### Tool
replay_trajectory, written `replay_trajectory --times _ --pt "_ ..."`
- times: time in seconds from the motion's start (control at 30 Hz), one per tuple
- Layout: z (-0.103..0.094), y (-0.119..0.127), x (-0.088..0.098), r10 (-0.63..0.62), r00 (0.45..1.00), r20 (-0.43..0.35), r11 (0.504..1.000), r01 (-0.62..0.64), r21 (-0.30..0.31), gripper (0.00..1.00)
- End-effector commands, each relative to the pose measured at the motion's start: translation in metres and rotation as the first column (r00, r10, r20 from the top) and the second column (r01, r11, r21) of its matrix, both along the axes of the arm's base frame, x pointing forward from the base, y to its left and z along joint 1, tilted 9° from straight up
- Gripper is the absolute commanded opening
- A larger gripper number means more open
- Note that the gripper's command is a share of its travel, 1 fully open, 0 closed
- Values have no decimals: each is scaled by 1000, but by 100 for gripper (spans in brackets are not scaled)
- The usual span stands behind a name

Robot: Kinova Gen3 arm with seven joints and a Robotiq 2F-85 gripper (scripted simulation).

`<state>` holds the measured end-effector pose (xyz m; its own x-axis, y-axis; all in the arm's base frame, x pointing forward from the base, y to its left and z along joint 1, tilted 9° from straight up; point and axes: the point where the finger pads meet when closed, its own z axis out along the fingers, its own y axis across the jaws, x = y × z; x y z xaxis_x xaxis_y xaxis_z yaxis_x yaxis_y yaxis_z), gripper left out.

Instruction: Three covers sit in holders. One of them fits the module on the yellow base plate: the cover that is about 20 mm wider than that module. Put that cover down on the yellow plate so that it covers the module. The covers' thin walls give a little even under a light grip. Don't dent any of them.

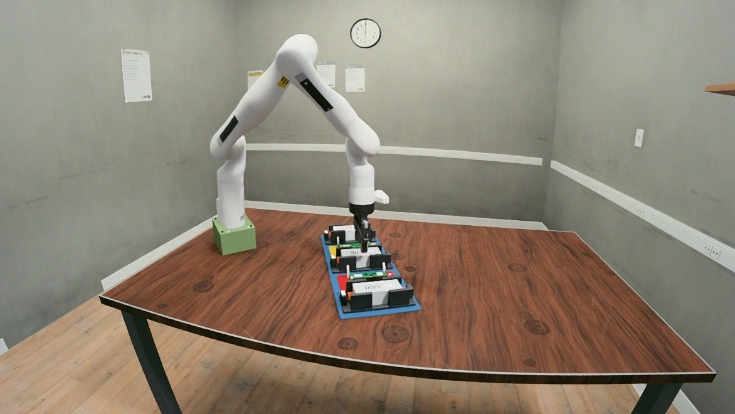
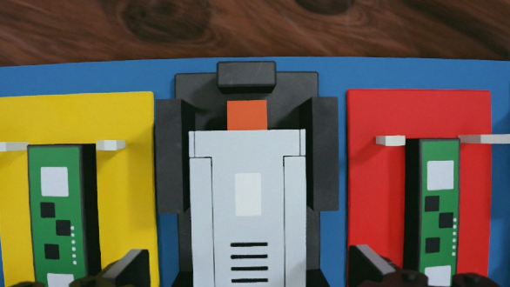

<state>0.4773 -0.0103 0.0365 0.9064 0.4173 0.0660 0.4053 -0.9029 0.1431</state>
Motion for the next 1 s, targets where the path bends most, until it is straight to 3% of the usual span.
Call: replay_trajectory --times 0.0,0.97 --pt "1 0 1 0 1000 2 1000 0 0 100" --pt "-19 -2 3 0 1000 2 1000 0 0 100"
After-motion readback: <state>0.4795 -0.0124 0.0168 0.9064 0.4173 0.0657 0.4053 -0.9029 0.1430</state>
